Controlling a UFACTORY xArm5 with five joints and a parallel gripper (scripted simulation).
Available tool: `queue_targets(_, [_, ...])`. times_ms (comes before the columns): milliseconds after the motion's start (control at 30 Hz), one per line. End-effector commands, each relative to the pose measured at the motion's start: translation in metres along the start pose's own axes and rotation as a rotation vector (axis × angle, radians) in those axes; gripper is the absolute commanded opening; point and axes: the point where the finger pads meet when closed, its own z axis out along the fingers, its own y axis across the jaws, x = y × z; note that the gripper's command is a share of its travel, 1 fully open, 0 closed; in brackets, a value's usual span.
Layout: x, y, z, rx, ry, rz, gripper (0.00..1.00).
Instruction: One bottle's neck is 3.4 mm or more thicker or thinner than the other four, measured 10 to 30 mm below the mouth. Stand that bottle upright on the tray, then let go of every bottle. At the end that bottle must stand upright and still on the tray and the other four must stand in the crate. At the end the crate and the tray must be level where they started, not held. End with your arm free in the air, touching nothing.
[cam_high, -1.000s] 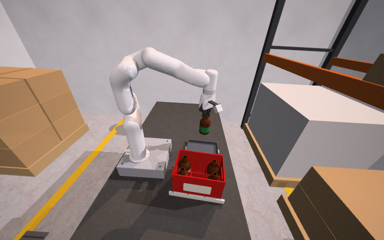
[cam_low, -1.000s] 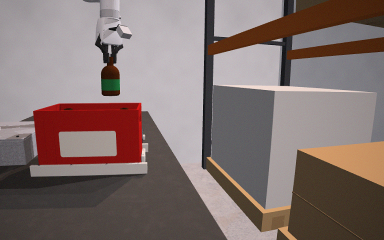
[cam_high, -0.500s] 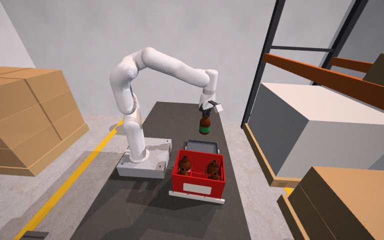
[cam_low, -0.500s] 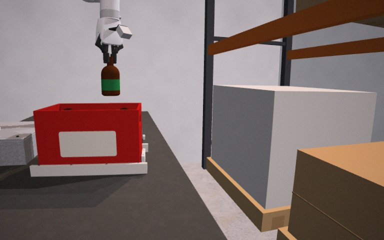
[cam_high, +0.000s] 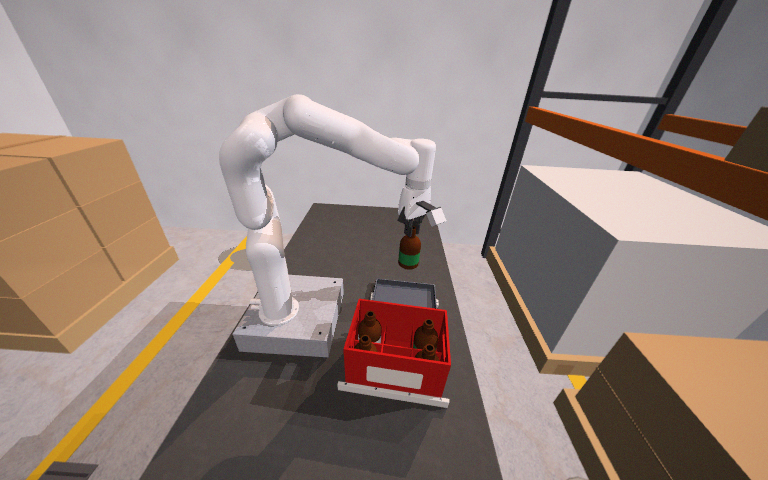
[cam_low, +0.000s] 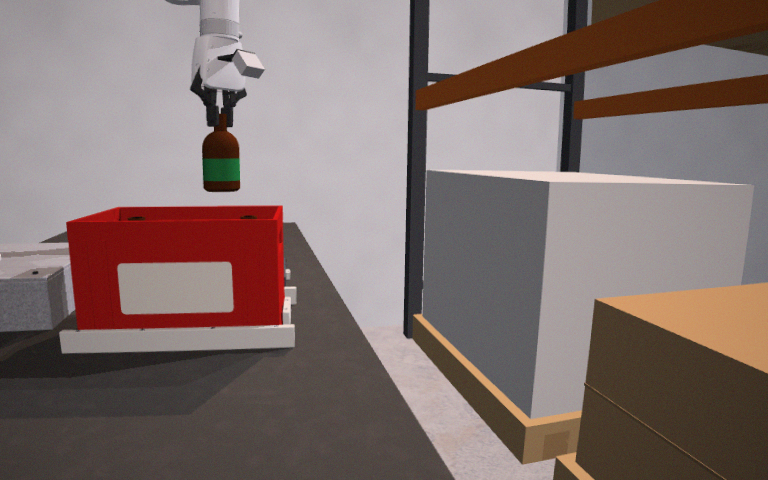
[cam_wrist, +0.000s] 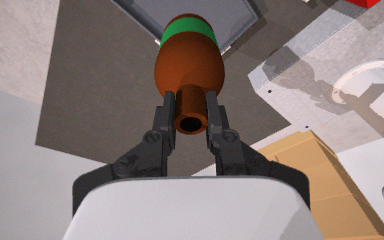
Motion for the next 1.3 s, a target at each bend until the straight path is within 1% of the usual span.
queue_targets(0, [0.000, -0.001, -0.002, 0.004, 0.001, 0.000, 0.00])
queue_targets(333, [0.000, -0.001, 0.001, 0.004, 0.001, 0.000, 0.00])
queue_targets(567, [0.001, -0.001, 0.007, 0.004, 0.001, 0.000, 0.00])
queue_targets(833, [0.001, -0.001, 0.020, 0.004, 0.001, 0.000, 0.00])
queue_targets(900, [0.001, -0.001, 0.020, 0.004, 0.001, 0.000, 0.00])
queue_targets(1267, [0.001, -0.001, 0.046, 0.004, 0.001, 0.000, 0.00])
